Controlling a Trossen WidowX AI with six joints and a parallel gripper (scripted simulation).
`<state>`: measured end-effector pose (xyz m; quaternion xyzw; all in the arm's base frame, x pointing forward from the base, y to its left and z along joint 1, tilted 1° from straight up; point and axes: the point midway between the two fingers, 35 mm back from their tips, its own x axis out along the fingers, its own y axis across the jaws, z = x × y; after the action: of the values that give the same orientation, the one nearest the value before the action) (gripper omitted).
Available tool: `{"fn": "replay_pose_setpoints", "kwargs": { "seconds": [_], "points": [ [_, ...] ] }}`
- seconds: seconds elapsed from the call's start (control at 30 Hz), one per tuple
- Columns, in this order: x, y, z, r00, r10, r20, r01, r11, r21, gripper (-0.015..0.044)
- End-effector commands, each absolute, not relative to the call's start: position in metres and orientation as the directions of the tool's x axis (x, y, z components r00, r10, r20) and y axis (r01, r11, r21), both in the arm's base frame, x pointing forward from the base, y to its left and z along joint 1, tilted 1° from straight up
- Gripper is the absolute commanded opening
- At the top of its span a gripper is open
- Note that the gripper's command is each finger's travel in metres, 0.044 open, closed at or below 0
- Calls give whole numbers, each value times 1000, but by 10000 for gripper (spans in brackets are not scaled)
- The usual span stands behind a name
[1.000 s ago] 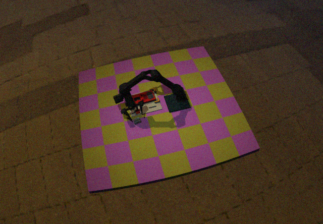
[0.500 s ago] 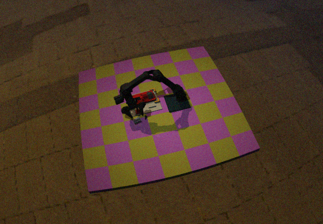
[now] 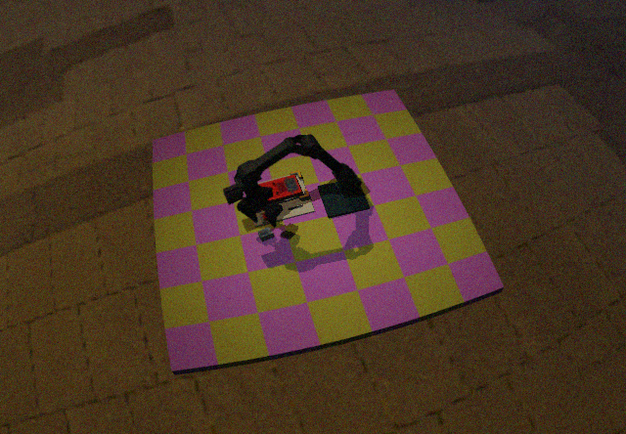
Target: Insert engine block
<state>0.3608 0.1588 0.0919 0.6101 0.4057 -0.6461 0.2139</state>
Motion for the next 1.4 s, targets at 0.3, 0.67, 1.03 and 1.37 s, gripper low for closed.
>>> {"fn": "replay_pose_setpoints", "kwargs": {
  "seconds": [0.3, 0.67, 1.03, 1.37],
  "points": [
    [364, 163, 118, -18, 54, -998, 505, -862, -56, 440],
    [364, 167, 125, 21, 15, -1000, 415, -910, -5, 440],
    [362, 175, 90, 18, 23, -1000, 431, -902, -13, 440],
    [362, 175, 74, 18, 23, -1000, 431, -902, -13, 440]
  ]
}}
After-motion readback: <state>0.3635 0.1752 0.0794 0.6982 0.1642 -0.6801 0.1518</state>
